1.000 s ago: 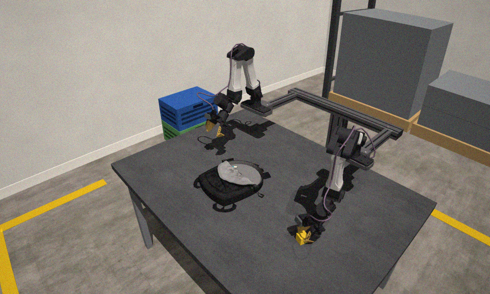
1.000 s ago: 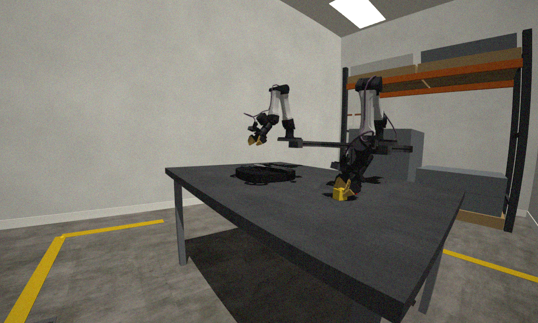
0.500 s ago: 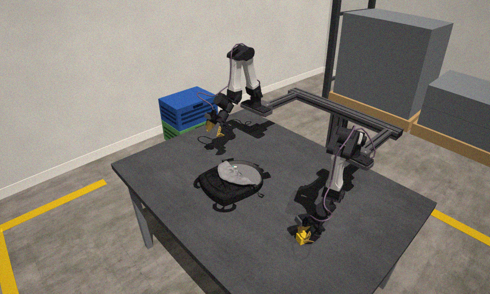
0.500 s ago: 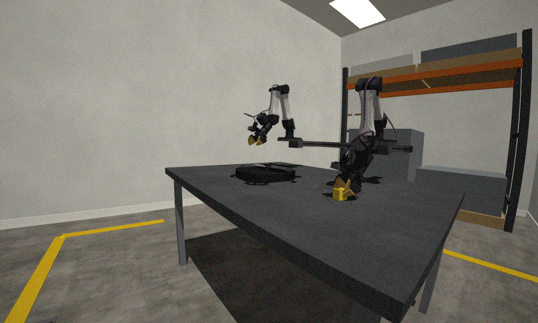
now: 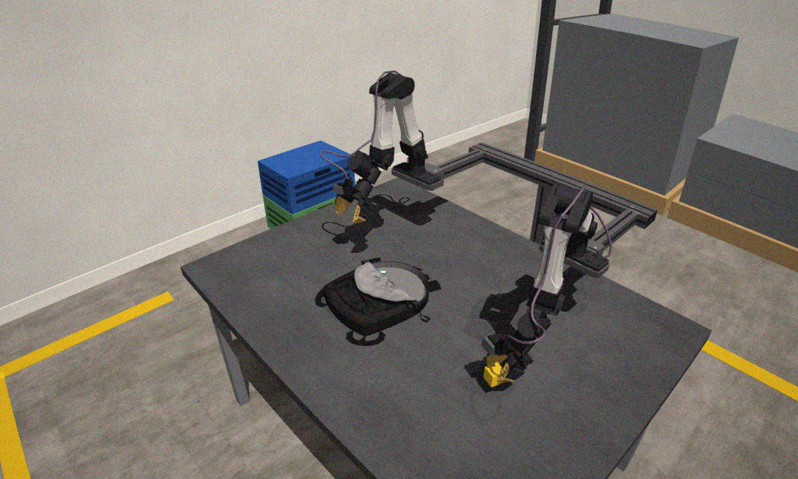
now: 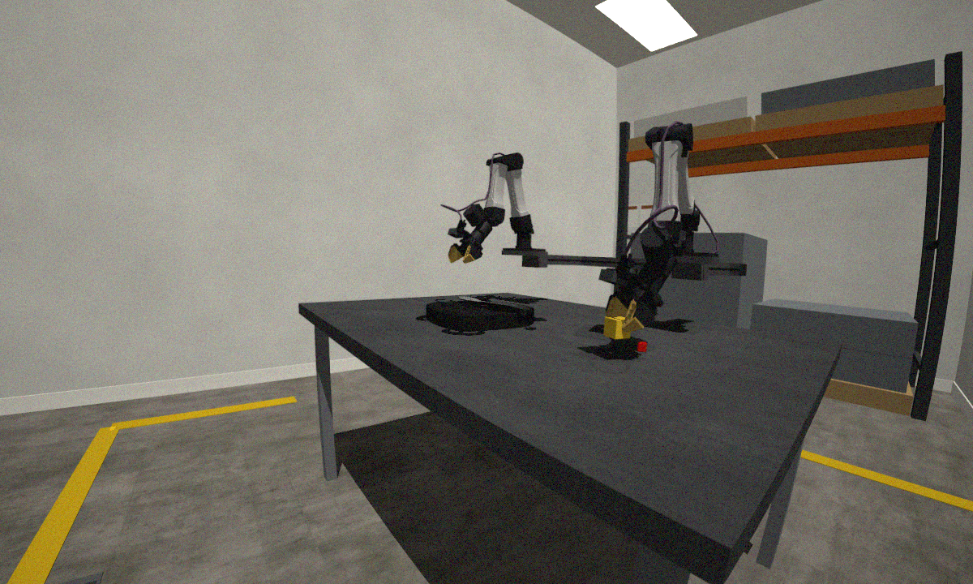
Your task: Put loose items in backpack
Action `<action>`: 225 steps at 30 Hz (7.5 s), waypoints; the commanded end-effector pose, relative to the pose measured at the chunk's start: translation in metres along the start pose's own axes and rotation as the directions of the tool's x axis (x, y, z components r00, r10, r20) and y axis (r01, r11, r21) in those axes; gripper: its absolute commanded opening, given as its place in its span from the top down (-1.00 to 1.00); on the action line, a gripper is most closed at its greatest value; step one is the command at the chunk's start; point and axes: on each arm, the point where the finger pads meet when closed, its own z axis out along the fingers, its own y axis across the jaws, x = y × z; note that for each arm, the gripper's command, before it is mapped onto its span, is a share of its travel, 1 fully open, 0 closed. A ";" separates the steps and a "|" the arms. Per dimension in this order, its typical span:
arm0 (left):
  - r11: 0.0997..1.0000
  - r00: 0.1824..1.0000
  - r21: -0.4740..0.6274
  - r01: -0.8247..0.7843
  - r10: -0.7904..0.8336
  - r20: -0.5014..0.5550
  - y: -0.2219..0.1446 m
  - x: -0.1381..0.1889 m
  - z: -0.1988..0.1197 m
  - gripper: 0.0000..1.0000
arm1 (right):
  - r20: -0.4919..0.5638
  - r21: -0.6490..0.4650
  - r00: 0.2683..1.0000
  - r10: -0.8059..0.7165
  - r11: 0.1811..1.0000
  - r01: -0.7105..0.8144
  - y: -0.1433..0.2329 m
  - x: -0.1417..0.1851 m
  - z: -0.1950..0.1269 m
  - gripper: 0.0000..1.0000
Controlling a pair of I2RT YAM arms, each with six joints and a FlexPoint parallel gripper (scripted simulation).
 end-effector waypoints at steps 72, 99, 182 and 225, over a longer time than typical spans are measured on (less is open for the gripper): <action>0.984 0.989 0.098 -0.149 0.147 0.029 -0.495 0.016 -0.082 0.31 | 0.034 -0.002 0.999 0.000 1.000 0.000 -0.002 -0.012 -0.001 -0.80; 0.982 0.991 0.145 -0.123 0.113 0.076 -0.538 0.020 -0.066 0.31 | 0.034 -0.002 0.999 0.000 1.000 0.000 -0.002 -0.012 -0.001 -0.80; 0.981 0.990 0.147 -0.129 0.119 0.076 -0.547 0.021 -0.072 0.31 | 0.034 -0.002 0.999 0.000 1.000 0.000 -0.002 -0.012 -0.001 -0.80; 0.980 0.986 0.108 -0.169 0.168 0.016 -0.537 -0.003 -0.011 0.31 | 0.034 -0.002 0.999 0.000 1.000 0.000 -0.002 -0.012 -0.001 -0.80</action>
